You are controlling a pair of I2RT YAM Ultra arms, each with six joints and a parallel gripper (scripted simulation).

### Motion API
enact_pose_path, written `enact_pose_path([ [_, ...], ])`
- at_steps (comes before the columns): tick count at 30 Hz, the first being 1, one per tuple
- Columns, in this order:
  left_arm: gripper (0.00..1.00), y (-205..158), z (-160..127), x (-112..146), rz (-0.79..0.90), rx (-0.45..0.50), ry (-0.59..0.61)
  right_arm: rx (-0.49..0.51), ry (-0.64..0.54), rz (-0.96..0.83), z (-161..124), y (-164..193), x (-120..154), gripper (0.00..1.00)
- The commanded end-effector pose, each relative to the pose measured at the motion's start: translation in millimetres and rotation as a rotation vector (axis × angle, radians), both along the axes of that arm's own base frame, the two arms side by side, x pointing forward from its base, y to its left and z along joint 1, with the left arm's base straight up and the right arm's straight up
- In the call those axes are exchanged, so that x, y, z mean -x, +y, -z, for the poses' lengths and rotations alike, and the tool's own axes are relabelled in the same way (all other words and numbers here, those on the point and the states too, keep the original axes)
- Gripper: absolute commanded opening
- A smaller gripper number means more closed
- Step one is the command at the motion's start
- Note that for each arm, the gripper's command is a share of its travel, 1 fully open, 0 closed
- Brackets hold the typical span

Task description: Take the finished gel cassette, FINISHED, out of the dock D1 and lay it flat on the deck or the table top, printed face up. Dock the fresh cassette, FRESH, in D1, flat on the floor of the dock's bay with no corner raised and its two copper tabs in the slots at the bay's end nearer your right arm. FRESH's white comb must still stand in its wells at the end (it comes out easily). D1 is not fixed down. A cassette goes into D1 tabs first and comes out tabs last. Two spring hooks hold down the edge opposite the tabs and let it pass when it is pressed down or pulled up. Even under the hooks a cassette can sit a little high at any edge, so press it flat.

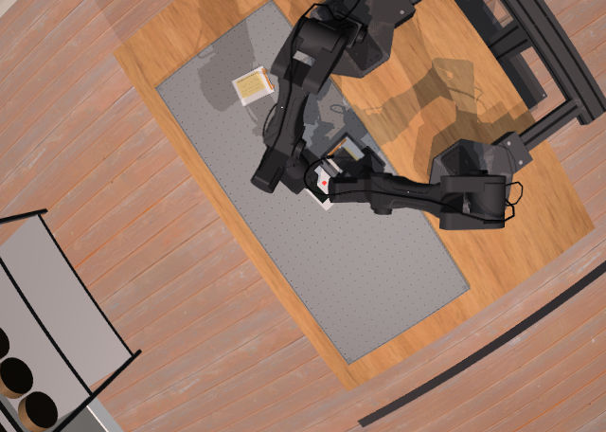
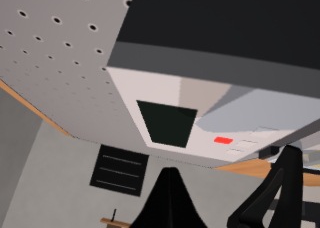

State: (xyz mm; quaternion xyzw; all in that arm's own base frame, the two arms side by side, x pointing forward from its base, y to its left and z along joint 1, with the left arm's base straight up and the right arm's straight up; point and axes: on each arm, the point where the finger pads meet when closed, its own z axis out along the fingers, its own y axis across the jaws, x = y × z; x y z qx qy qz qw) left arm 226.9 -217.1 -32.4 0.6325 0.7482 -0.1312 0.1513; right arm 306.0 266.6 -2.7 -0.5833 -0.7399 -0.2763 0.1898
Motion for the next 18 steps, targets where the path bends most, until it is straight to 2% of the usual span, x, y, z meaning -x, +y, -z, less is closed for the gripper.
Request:
enact_pose_path([
  [1, 0.0, -2.5, -2.9, -2.7, -0.001, 0.011, -0.011, -0.014, -0.027, 0.002, -10.4, 3.9, -13.1, 0.0],
  [18, 0.0, -2.5, -2.9, -2.7, -0.001, 0.011, -0.011, -0.012, -0.023, 0.001, -7.6, 4.7, -13.8, 0.0],
])
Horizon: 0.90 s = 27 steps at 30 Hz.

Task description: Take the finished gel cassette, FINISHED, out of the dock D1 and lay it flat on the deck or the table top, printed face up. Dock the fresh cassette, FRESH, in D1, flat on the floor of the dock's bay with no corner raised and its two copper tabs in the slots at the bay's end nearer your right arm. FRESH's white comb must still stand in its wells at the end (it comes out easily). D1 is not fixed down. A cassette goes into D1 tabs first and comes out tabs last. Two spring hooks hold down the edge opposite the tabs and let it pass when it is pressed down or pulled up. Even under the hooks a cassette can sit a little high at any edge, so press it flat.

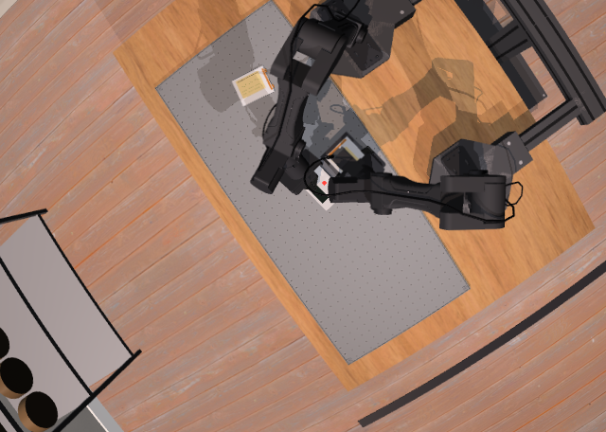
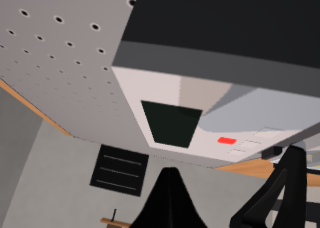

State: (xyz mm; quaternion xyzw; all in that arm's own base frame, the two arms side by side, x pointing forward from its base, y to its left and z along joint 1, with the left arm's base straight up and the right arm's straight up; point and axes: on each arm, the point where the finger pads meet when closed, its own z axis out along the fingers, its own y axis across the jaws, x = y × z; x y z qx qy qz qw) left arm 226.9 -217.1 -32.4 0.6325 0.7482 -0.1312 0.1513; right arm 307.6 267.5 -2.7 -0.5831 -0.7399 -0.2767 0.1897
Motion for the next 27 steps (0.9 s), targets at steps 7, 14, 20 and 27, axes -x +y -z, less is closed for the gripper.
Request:
enact_pose_path([
  [7, 0.0, -2.5, -2.9, -2.7, -0.001, 0.011, -0.011, -0.011, -0.022, 0.001, -7.7, 3.9, -12.2, 0.0],
  [14, 0.0, -2.5, -2.9, -2.7, -0.001, 0.011, -0.011, -0.008, -0.017, 0.0, -5.7, 3.4, -10.4, 0.0],
  [20, 0.0, -2.5, -2.9, -2.7, -0.001, 0.011, -0.011, -0.008, -0.017, 0.0, -5.1, 3.2, -9.9, 0.0],
  [27, 0.0, -2.5, -2.9, -2.7, -0.001, 0.011, -0.011, -0.008, -0.017, 0.0, -5.1, 3.2, -9.9, 0.0],
])
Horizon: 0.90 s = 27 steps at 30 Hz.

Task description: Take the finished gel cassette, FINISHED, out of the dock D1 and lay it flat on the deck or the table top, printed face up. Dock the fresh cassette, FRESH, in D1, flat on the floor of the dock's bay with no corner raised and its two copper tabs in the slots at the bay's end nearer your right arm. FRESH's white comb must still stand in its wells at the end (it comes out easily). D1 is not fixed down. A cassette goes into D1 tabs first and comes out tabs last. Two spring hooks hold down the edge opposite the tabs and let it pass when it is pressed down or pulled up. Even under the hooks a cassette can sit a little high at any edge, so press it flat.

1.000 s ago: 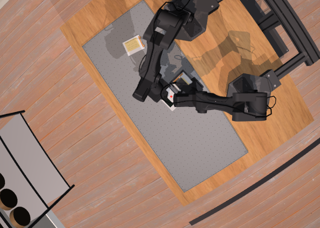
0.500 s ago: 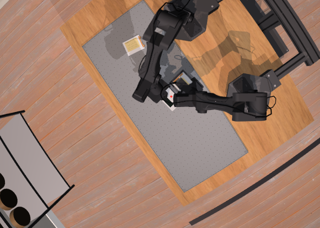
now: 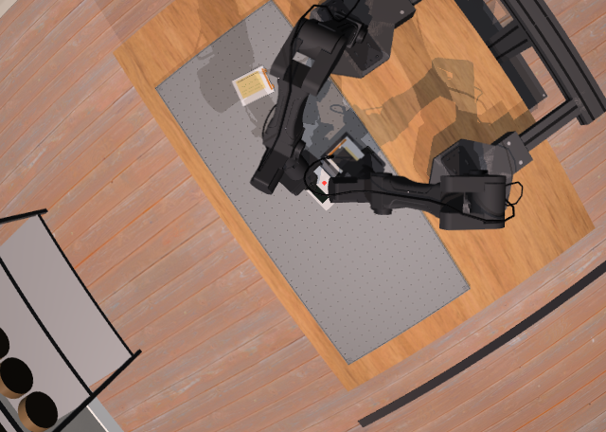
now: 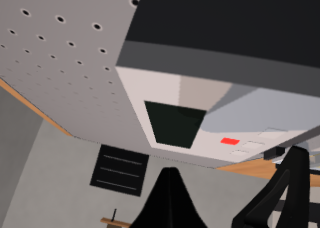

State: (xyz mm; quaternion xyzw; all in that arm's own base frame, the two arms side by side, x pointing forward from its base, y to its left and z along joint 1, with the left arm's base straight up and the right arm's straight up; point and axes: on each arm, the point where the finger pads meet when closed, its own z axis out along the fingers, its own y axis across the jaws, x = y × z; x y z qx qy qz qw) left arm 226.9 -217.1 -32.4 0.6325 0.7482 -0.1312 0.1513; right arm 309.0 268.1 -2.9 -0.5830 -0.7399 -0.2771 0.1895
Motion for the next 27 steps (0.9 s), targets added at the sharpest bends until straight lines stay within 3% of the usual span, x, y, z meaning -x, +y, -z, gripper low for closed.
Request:
enact_pose_path([
  [1, 0.0, -2.5, -2.9, -2.7, -0.001, 0.011, -0.011, -0.008, -0.016, 0.0, -5.3, 2.5, -8.6, 0.0],
  [27, 0.0, -2.5, -2.9, -2.7, -0.001, 0.011, -0.011, -0.001, -0.006, -0.002, -0.2, 1.2, -4.0, 0.0],
])
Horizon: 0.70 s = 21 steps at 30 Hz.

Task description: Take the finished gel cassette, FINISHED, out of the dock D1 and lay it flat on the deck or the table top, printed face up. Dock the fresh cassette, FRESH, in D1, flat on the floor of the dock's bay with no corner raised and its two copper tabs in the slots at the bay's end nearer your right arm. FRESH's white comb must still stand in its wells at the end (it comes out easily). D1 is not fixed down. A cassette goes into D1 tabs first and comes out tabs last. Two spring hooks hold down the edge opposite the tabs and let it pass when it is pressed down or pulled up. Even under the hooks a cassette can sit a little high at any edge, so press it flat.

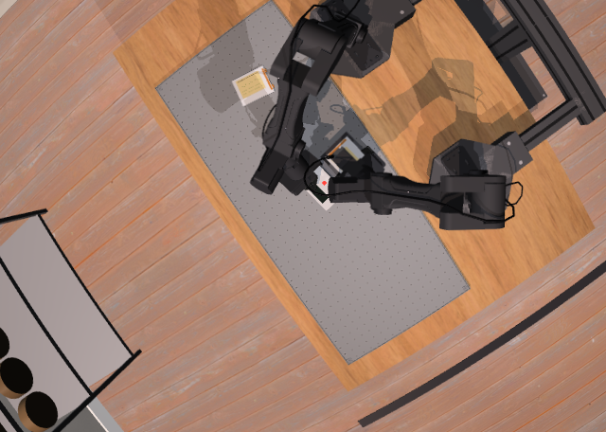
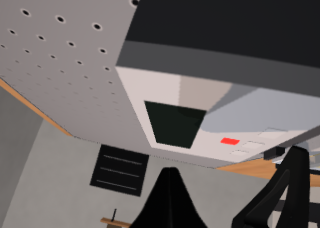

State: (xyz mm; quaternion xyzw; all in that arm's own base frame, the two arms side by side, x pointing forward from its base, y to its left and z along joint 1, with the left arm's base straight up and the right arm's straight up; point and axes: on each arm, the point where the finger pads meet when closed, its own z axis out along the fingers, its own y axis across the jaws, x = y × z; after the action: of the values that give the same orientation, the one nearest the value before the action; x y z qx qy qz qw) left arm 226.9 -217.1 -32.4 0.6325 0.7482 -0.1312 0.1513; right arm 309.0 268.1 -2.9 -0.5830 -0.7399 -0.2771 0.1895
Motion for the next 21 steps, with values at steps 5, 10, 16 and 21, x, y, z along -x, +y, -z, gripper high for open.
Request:
enact_pose_path([
  [5, 0.0, -2.5, -2.9, -2.7, -0.001, 0.011, -0.011, -0.001, -0.006, -0.002, -0.2, 1.2, -4.0, 0.0],
  [10, 0.0, -2.5, -2.9, -2.7, -0.001, 0.011, -0.011, -0.001, -0.006, -0.002, -0.2, 1.2, -4.0, 0.0],
  [16, 0.0, -2.5, -2.9, -2.7, -0.001, 0.011, -0.011, 0.002, -0.001, -0.002, 2.4, 0.5, -1.8, 0.0],
  [21, 0.0, -2.5, -2.9, -2.7, -0.001, 0.011, -0.011, 0.002, -0.001, -0.002, 2.4, 0.5, -1.8, 0.0],
])
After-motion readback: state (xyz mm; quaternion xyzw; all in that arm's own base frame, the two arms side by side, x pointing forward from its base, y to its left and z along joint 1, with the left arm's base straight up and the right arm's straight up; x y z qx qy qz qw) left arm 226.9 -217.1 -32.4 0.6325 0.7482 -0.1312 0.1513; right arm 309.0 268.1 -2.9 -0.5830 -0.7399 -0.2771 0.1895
